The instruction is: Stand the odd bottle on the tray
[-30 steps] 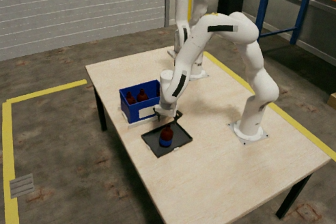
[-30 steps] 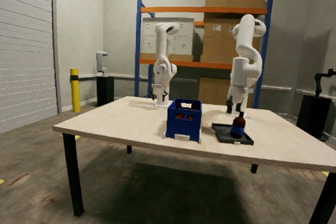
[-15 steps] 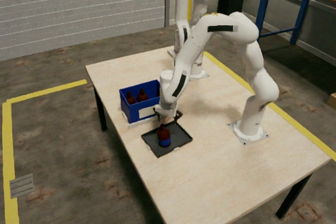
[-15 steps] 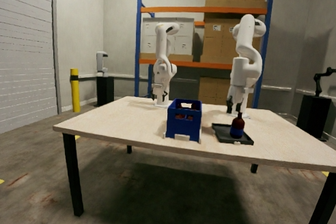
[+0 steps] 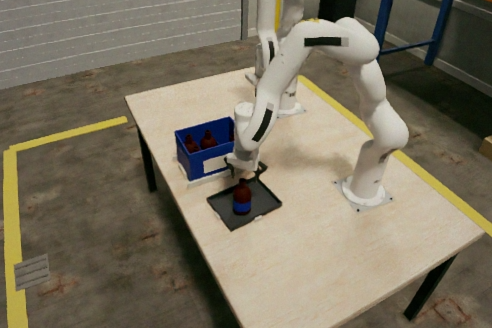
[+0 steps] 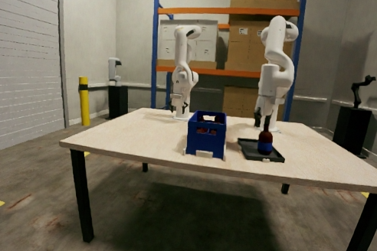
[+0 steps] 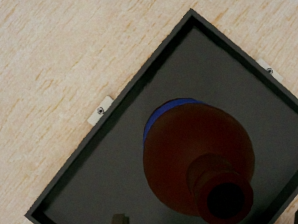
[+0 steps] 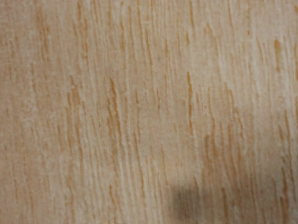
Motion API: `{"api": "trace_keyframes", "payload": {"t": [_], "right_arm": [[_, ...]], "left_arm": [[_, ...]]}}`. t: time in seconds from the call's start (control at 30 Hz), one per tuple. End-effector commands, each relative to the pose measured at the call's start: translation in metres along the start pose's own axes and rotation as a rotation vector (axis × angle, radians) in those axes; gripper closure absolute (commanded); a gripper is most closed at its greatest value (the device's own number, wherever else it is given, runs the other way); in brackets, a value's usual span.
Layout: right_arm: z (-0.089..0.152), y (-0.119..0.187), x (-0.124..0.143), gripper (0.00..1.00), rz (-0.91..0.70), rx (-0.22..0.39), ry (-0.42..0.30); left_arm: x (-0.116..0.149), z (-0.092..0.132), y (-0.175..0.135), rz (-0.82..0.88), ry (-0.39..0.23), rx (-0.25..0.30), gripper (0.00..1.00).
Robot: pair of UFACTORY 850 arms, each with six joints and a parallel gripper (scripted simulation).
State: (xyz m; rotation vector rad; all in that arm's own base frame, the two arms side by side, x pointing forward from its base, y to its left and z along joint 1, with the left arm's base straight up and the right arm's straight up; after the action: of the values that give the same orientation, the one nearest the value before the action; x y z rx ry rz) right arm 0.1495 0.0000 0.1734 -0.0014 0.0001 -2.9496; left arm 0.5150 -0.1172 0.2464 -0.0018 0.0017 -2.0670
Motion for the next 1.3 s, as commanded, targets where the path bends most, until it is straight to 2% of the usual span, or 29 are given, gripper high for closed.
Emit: {"api": "trace_keyframes", "payload": {"t": [0.0, 0.47, 0.97, 1.27], "right_arm": [[0.000, 0.000, 0.000, 0.00, 0.000, 0.000, 0.001], [0.000, 0.000, 0.000, 0.00, 0.000, 0.000, 0.001], [0.000, 0.000, 0.000, 0.00, 0.000, 0.000, 0.001], [0.000, 0.000, 0.000, 0.00, 0.000, 0.000, 0.001]], "left_arm": [[0.000, 0.003, 0.001, 0.000, 0.001, 0.002, 0.00], [0.000, 0.021, 0.001, 0.000, 0.001, 0.002, 0.00], [0.000, 0.060, 0.001, 0.000, 0.001, 0.002, 0.00], [0.000, 0.075, 0.001, 0.000, 0.001, 0.002, 0.00]]}}
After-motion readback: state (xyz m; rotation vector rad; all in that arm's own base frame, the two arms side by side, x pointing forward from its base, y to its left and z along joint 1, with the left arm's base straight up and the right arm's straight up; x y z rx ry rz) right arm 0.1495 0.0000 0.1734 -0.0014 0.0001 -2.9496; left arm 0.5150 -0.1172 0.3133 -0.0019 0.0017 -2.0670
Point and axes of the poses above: on each arm, the point where the finger pads meet when closed, its own z axis back along the fingers, its own y axis across the jaws, x = y × z, the point moved 9 cm from there along z, back along the fingers, and after that the axes turned 11 degrees about z, right-handed, at the moved point
